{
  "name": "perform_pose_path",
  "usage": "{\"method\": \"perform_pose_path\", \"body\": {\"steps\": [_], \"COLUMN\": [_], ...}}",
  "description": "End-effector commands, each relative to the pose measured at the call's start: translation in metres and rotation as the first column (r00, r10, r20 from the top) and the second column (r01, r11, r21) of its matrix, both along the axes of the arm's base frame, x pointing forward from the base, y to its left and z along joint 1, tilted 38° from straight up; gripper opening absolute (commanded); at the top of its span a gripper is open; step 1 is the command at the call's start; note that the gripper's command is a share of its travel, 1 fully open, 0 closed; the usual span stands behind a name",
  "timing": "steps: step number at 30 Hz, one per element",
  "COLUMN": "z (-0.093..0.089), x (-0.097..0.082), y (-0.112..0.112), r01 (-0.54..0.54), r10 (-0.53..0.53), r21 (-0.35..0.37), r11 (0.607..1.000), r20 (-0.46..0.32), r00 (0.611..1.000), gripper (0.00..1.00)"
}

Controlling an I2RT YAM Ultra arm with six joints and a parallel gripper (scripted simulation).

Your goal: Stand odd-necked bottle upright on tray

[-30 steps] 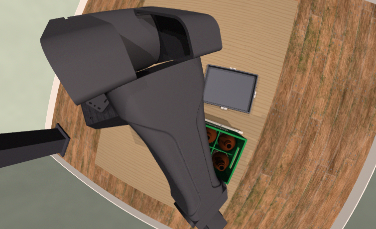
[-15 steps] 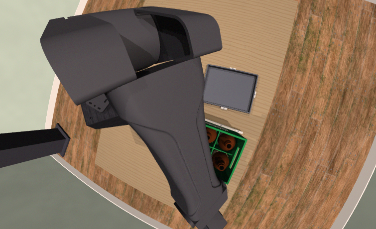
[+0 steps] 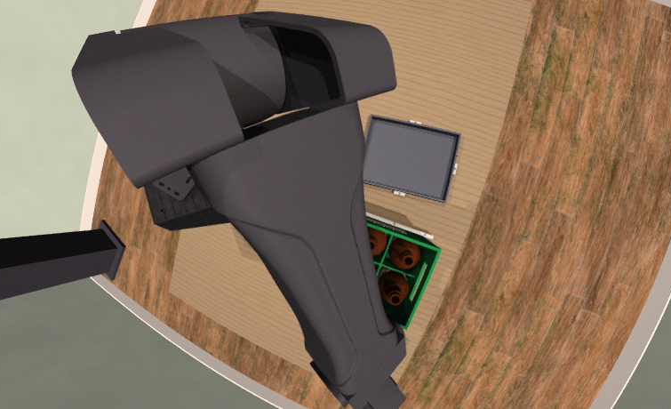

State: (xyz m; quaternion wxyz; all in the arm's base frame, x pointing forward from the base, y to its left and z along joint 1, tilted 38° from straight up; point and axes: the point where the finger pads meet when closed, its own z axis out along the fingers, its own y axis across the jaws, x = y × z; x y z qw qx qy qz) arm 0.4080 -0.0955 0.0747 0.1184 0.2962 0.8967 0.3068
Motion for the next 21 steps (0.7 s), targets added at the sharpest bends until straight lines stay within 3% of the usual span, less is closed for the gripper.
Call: {"method": "perform_pose_path", "body": {"steps": [1,13,21], "z": [0.010,-0.010,-0.010], "x": [0.004,-0.001,0.003], "y": [-0.013,-0.005,-0.003], "r01": [0.017,0.019,0.019], "r10": [-0.016,-0.019,-0.019], "r21": [-0.022,0.002,-0.007], "r11": [1.000,1.000,1.000], "r20": [0.032,-0.012,-0.001], "r00": [0.999,1.000,1.000], "gripper": [0.61,0.61,0.61]}}
